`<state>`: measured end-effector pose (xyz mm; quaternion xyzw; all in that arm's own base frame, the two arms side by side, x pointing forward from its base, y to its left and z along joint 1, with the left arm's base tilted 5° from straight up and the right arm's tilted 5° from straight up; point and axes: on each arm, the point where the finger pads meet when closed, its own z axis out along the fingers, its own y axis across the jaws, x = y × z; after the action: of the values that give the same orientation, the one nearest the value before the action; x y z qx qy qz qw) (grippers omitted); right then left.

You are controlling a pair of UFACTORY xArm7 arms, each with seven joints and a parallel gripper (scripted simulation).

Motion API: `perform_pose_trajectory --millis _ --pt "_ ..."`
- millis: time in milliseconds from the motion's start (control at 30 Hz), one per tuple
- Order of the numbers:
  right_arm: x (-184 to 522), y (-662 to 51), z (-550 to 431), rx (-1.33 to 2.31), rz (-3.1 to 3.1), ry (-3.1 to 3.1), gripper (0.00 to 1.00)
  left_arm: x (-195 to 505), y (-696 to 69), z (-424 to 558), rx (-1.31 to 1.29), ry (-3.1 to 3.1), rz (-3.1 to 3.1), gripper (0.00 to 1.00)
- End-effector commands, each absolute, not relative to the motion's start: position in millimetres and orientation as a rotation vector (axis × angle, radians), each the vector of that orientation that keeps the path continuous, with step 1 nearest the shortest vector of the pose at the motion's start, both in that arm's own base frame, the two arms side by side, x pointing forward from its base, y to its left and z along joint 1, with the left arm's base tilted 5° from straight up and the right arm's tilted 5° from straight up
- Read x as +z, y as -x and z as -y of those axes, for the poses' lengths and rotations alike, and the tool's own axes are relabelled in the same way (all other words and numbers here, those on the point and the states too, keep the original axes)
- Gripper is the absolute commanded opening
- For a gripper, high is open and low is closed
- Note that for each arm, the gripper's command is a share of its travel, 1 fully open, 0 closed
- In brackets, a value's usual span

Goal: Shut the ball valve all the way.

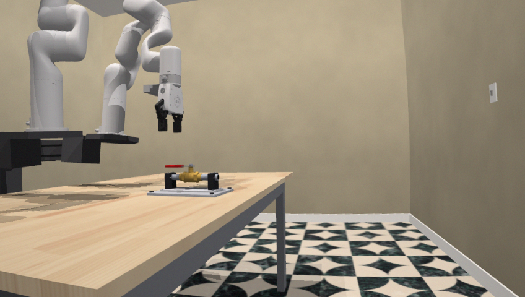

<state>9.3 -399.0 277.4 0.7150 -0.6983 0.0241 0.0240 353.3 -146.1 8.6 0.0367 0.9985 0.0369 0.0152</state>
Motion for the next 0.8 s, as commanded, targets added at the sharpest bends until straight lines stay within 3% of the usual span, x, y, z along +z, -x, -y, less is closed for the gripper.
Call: perform_pose_trajectory --millis 0,767 --pt "279 -9 400 0.08 2.159 -2.21 1.0 9 -355 147 0.112 -0.115 -3.102 1.0" --pt "279 -9 400 0.08 2.159 -2.21 1.0 -9 -356 146 0.111 -0.115 -3.102 1.0"
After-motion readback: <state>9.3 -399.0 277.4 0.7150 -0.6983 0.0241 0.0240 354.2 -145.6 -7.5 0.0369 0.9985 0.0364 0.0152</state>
